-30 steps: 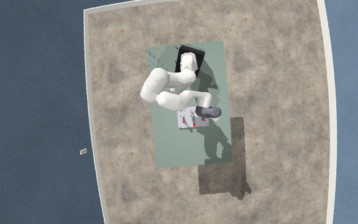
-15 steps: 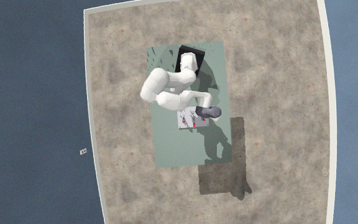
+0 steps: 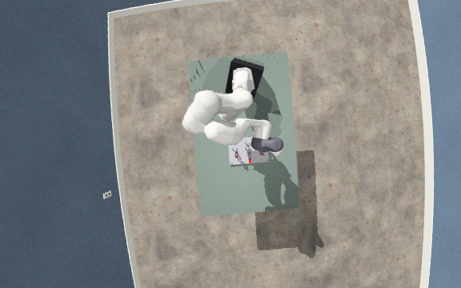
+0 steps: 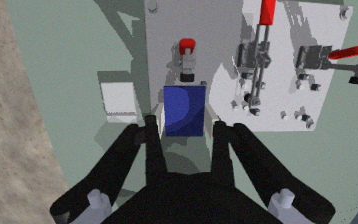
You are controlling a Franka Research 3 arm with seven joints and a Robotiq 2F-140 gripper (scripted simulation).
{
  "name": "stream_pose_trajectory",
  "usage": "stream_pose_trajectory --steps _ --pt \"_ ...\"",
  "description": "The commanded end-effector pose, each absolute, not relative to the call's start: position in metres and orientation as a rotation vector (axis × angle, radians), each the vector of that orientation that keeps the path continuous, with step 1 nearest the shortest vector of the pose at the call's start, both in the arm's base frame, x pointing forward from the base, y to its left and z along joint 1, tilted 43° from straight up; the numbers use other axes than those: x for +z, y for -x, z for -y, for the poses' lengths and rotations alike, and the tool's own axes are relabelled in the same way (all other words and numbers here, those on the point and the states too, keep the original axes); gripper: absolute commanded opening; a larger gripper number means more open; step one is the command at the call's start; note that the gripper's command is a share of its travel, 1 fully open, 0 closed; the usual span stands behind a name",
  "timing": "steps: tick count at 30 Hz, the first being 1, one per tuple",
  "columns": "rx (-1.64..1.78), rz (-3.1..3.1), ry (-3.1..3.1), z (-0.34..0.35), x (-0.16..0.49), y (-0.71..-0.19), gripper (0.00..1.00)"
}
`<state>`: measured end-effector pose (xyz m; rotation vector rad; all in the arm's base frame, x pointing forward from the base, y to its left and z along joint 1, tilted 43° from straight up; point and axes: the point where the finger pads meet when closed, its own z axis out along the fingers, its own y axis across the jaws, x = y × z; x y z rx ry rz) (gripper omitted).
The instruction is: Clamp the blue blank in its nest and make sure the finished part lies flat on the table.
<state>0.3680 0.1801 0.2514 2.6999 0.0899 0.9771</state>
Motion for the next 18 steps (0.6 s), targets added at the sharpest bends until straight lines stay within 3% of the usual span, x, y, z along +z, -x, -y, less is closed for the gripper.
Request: stream_pose_trajectory --steps 1,18 --pt "0.992 -0.088 -2.709 -0.1827 0.2484 -0.3723 0.00" --pt "0.992 -0.088 -2.709 -0.1818 0.2461 -0.3746 0.00"
